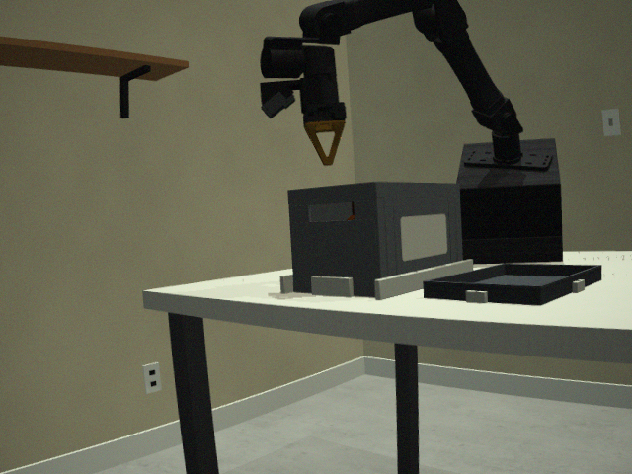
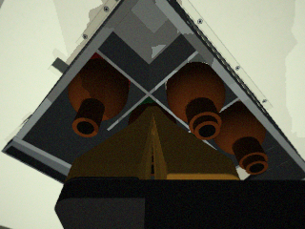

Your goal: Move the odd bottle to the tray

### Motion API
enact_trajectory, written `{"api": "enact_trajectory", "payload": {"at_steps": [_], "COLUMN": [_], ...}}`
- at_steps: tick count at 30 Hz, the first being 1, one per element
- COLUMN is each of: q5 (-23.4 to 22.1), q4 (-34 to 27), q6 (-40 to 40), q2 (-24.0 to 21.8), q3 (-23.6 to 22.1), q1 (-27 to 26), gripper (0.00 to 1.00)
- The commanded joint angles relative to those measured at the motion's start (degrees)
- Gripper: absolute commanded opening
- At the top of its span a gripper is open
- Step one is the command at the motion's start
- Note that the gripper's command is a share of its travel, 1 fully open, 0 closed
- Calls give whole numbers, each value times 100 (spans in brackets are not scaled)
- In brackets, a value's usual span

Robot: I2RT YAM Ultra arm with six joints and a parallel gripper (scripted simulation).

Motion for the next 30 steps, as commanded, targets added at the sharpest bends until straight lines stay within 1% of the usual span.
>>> {"api": "enact_trajectory", "payload": {"at_steps": [1, 12, 13, 14, 15, 18, 19, 20, 22, 30], "q5": [-21, -6, 52, 108, 172, 268, 328, 355, 449, 521], "q4": [-58, -35, 94, 121, 156, 245, 285, 312, 382, 446], "q6": [-16, 25, 115, 255, 439, 689, 869, 914, 1150, 1218], "q2": [-241, -251, -313, -392, -537, -733, -871, -899, -1074, -1127], "q3": [224, 214, 157, -149, -289, -487, -618, -643, -809, -871], "q1": [-119, -106, 79, 234, 438, 694, 889, 928, 1174, 1224], "gripper": [0, 0, 0, 0, 0, 0, 0, 0, 0, 0]}}
